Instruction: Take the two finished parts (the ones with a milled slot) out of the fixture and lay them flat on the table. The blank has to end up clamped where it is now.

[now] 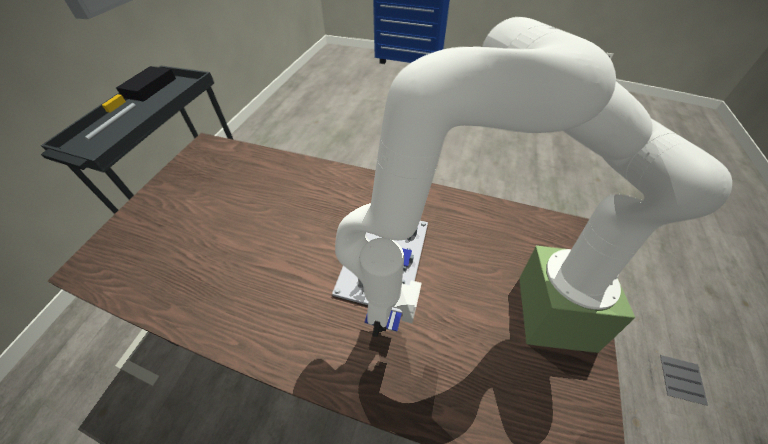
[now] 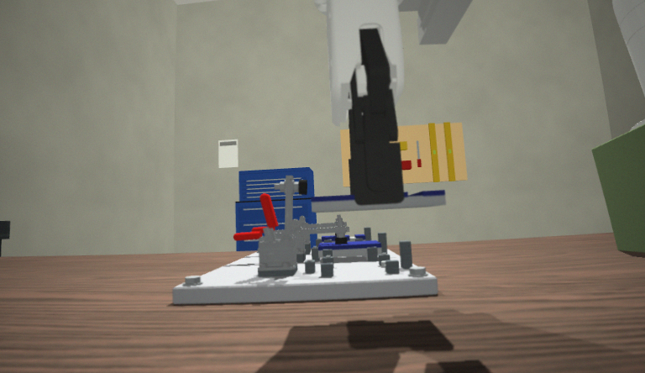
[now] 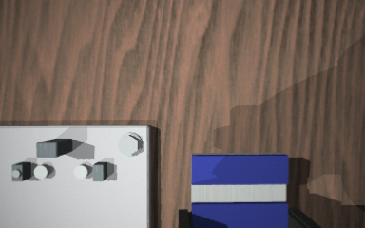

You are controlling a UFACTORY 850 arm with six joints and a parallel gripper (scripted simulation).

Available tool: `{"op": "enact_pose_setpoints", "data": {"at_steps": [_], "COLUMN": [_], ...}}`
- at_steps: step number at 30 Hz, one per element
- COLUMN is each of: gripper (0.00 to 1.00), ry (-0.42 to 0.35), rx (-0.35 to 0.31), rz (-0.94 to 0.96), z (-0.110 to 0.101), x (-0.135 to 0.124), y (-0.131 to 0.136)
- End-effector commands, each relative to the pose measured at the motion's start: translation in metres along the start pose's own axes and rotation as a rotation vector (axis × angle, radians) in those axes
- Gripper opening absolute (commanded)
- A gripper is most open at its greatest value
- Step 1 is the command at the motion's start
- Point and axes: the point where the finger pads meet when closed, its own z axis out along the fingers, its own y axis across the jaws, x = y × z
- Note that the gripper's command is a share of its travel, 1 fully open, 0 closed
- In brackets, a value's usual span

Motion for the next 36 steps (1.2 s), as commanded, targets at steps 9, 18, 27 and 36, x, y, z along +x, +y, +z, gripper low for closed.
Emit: {"op": "enact_pose_setpoints", "data": {"at_steps": [9, 18, 27, 36], "gripper": [0.0, 0.0, 0.0, 0.0], "ry": [-0.003, -0.003, -0.003, -0.003], "rx": [-0.001, -0.001, -0.001, -0.001], "rz": [0.0, 0.0, 0.0, 0.0], "z": [0.027, 0.044, 0.06, 0.066], "x": [-0.001, -0.001, -0.002, -0.002], "y": [0.001, 0.001, 0.001, 0.001]}}
